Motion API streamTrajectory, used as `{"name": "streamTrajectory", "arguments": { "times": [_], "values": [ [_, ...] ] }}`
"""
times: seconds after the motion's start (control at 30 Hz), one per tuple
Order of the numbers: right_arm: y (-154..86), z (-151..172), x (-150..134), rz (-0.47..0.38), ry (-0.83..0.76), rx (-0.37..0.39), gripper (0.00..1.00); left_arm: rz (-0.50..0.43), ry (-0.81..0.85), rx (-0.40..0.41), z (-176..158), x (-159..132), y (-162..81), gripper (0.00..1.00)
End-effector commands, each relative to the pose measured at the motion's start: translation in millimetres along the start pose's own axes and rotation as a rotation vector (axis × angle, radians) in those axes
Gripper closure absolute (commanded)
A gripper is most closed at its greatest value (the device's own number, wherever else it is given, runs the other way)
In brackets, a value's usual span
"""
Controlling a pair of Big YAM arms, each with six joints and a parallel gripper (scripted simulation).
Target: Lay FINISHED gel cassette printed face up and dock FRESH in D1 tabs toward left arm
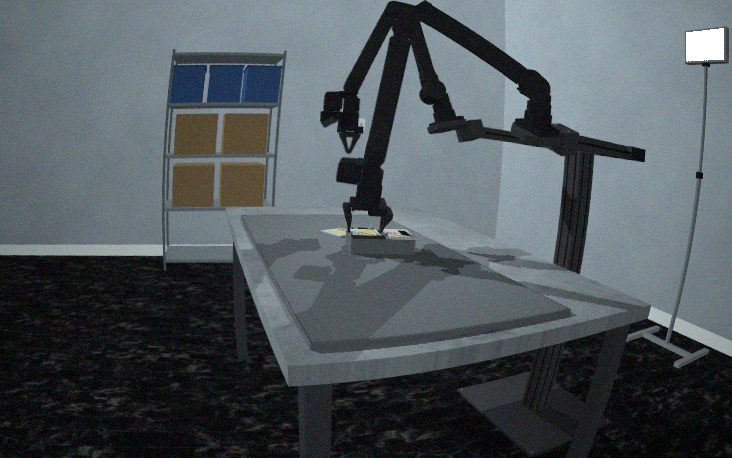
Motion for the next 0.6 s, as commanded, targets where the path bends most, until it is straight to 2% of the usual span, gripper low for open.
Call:
{"name": "streamTrajectory", "arguments": {
  "times": [0.0,0.13,0.17,0.57],
  "values": [
    [-4,-3,4,-0.009,0.016,-0.004,1.00,-0.003,-0.003,0.011,3,-5,8,0.02],
    [-4,-3,4,-0.009,0.016,-0.004,1.00,-0.003,-0.003,0.011,3,-5,8,0.02],
    [-4,-3,4,-0.009,0.016,-0.004,1.00,-0.001,0.003,0.008,3,-4,7,1.00],
    [-4,-3,4,-0.009,0.016,-0.004,1.00,-0.001,0.003,0.008,4,2,-3,1.00]
  ]
}}
Point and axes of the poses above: on each arm, the point where the finger pads meet when closed, its own y axis out along the fingers, its own z axis across the jaws, x = y × z, the point moved 6 cm from there along -y, back along the fingers, and after that the axes turned 11 degrees about y, right-handed, at the moved point
